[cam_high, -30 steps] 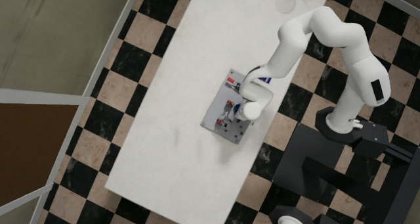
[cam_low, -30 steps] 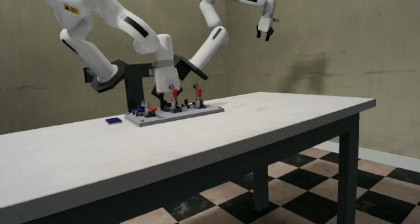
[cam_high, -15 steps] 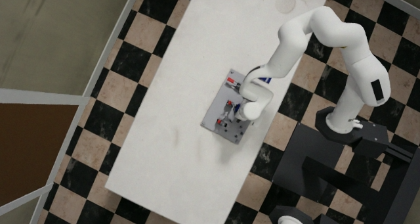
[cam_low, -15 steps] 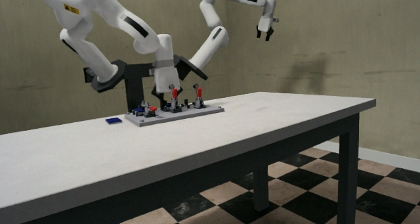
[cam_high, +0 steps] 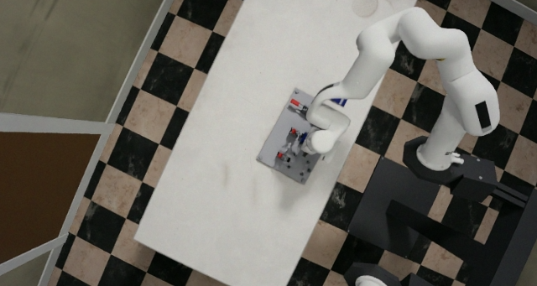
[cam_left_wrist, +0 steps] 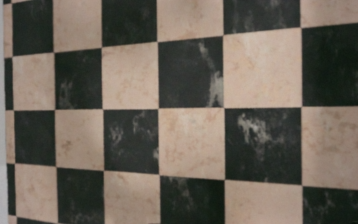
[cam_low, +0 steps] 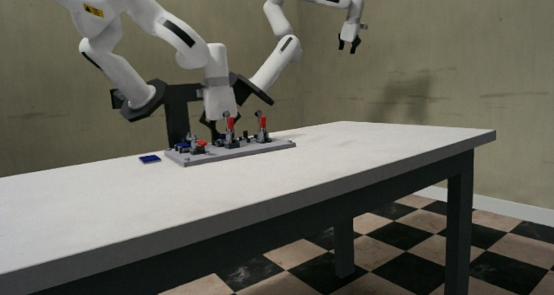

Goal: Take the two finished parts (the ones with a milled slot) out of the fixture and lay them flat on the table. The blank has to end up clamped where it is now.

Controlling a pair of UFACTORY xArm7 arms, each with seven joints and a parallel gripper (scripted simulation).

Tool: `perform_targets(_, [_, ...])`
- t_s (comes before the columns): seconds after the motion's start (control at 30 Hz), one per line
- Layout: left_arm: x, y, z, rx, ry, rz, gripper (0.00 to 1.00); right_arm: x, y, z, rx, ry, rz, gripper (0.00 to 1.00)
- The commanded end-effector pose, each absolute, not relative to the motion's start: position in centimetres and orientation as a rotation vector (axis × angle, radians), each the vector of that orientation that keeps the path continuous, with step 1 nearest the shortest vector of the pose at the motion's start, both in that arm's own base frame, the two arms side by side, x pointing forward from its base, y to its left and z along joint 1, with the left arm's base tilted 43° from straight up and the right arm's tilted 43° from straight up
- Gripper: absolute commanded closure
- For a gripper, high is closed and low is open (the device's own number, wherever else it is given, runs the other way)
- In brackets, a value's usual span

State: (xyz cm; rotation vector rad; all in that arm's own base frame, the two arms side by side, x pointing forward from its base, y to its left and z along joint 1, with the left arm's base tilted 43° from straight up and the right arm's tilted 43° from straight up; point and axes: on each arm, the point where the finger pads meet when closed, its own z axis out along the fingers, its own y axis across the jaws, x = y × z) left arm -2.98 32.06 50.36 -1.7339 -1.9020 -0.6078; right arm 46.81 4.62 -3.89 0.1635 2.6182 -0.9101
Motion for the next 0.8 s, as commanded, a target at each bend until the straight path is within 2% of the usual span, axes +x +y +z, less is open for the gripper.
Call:
perform_targets(0.0, [-3.0,32.0,50.5,-1.731,-1.901,-0.613,0.00,46.8,5.2,-3.5,0.160,2.617,-0.904,1.00])
perform_targets(0.77, [-3.0,32.0,50.5,-1.731,-1.901,-0.613,0.00,46.2,6.4,-2.0,0.160,2.617,-0.904,1.00])
